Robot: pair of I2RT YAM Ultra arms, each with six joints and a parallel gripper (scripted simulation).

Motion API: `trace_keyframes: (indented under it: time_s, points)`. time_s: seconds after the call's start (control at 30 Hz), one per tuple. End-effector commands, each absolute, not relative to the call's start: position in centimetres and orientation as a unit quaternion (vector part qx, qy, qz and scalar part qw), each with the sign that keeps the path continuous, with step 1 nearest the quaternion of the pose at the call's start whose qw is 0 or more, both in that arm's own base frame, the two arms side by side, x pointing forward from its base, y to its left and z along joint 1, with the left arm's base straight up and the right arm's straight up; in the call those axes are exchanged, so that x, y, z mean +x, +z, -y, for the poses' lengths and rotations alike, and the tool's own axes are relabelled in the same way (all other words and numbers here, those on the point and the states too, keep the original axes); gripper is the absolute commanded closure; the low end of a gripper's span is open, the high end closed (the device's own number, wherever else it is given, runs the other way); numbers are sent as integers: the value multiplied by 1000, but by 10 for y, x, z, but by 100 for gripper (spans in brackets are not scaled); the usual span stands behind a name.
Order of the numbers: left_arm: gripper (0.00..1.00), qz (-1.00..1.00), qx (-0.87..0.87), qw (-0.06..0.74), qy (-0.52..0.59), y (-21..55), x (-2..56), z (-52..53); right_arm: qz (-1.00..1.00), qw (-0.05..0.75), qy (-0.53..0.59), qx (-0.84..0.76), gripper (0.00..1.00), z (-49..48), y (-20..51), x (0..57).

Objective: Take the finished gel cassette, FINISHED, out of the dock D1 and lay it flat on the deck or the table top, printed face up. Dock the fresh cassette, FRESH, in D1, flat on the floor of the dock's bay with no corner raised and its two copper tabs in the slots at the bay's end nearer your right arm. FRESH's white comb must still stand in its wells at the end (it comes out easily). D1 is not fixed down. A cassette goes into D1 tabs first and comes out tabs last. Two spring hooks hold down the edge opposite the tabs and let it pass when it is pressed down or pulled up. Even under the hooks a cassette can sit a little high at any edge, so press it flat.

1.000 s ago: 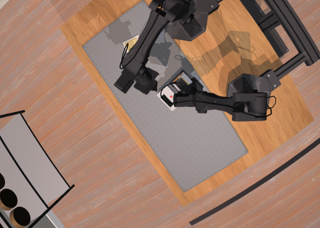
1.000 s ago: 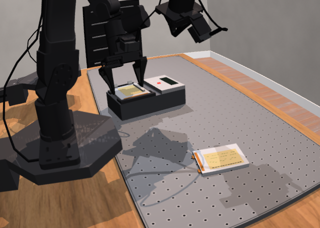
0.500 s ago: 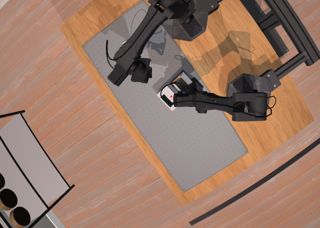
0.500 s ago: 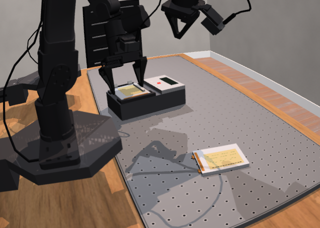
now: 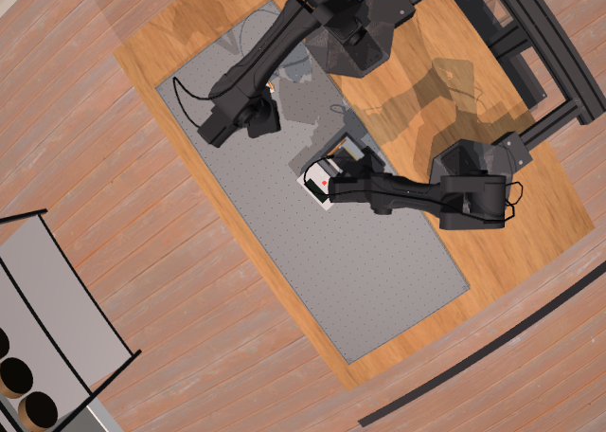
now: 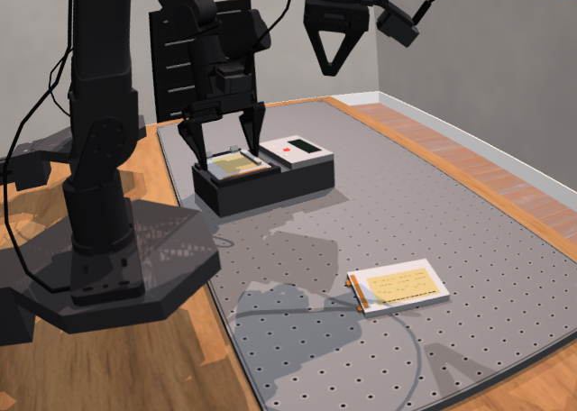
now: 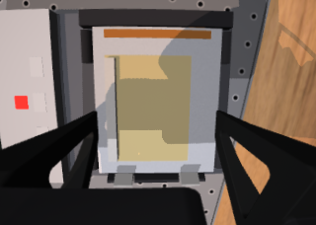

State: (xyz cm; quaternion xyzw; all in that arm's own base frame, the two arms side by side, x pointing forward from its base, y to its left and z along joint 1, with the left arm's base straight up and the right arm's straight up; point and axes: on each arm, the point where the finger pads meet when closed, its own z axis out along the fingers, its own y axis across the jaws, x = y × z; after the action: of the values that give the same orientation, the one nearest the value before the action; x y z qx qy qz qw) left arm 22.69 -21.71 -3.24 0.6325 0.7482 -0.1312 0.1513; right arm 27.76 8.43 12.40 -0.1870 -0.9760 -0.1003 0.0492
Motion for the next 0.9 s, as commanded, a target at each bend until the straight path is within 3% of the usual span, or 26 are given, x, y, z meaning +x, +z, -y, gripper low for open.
trace_keyframes:
  time_s: [0.0, 0.23, 0.87]
  points:
    - [100, -747, 632, 159, -132, -29, 230, 220, 992, 10, -67, -106, 100, -57, 137, 274]
    - [100, -747, 632, 159, -132, -29, 230, 220, 1000, -25, -17, -9, 100, -23, 137, 266]
    - [100, -747, 632, 159, -132, -29, 230, 220, 1000, -25, -17, -9, 100, 50, 138, 250]
